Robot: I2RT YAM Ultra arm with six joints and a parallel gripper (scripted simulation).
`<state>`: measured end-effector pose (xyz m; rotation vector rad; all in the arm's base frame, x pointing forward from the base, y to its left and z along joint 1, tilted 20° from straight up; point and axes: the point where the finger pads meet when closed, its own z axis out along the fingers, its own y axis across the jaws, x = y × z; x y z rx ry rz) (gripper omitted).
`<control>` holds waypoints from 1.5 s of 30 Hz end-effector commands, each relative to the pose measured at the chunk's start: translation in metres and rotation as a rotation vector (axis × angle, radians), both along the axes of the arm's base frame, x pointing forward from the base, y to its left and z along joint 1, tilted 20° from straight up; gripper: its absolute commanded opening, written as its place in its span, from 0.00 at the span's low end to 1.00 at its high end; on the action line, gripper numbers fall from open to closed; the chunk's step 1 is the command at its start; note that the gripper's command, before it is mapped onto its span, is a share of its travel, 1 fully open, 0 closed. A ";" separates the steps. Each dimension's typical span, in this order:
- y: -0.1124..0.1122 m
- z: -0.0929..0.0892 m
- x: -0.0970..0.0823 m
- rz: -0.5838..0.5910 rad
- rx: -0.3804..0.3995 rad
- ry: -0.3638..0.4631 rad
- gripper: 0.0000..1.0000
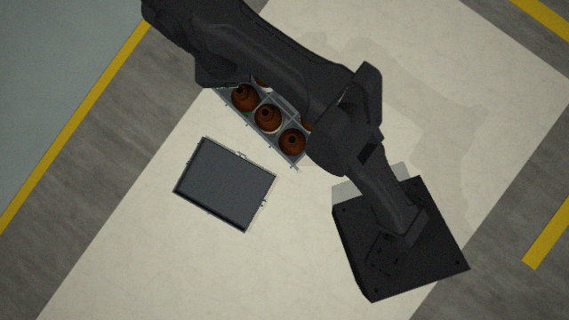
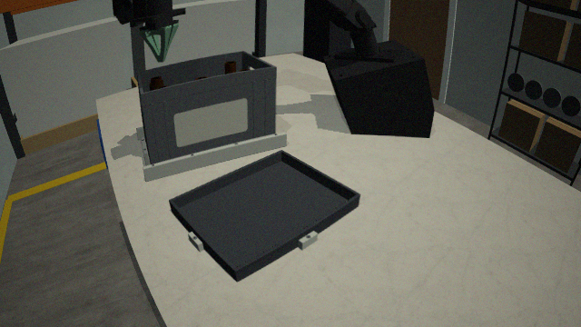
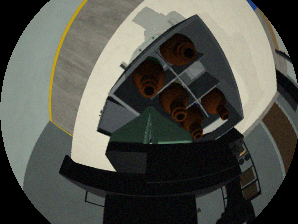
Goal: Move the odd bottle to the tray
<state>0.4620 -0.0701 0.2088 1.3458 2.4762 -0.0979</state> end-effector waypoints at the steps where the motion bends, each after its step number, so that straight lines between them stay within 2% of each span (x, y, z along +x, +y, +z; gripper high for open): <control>1: 0.005 0.021 0.002 0.008 -0.017 -0.052 0.00; 19: 0.005 0.022 0.002 0.008 -0.017 -0.053 0.00; 23: -0.002 0.031 0.003 0.006 -0.023 -0.092 0.00; 24: -0.007 0.019 -0.004 -0.003 -0.020 -0.049 0.00; 29: -0.017 0.022 -0.022 -0.001 -0.009 -0.049 0.00; 33: -0.029 0.022 -0.048 0.000 -0.009 -0.048 0.00; 35: -0.029 0.022 -0.048 0.000 -0.009 -0.048 0.00; 40: -0.044 0.013 -0.094 -0.001 -0.010 -0.047 0.00; 45: -0.052 -0.004 -0.140 -0.001 -0.011 -0.047 0.00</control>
